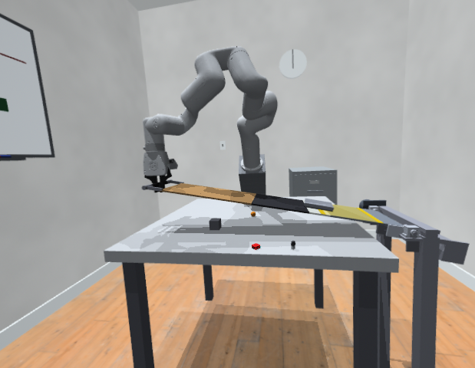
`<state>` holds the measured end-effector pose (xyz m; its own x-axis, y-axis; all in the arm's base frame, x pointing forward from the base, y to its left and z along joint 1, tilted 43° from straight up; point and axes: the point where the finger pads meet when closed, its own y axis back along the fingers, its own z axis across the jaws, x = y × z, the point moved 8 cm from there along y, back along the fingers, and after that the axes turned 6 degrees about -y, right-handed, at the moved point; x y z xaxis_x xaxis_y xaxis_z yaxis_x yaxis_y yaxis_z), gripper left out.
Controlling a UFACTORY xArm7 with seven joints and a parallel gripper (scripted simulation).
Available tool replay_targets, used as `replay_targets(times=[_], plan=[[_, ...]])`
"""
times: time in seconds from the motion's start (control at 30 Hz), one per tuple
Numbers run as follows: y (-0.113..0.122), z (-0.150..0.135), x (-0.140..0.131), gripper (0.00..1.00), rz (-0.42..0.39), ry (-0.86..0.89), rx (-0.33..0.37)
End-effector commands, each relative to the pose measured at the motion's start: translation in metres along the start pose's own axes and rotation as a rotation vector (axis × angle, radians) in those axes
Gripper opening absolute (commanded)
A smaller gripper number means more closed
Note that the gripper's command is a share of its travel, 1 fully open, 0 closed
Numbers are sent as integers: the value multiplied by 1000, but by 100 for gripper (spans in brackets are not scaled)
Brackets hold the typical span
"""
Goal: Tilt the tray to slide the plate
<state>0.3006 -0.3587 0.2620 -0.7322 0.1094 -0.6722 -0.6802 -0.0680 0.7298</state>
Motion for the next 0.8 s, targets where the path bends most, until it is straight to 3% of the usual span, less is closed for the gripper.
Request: replay_targets(times=[0.0, 0.77], plan=[[-4, -3, 0, 0, 1, -1, -4], [-2, -3, 0, 0, 1, -1, -4]])
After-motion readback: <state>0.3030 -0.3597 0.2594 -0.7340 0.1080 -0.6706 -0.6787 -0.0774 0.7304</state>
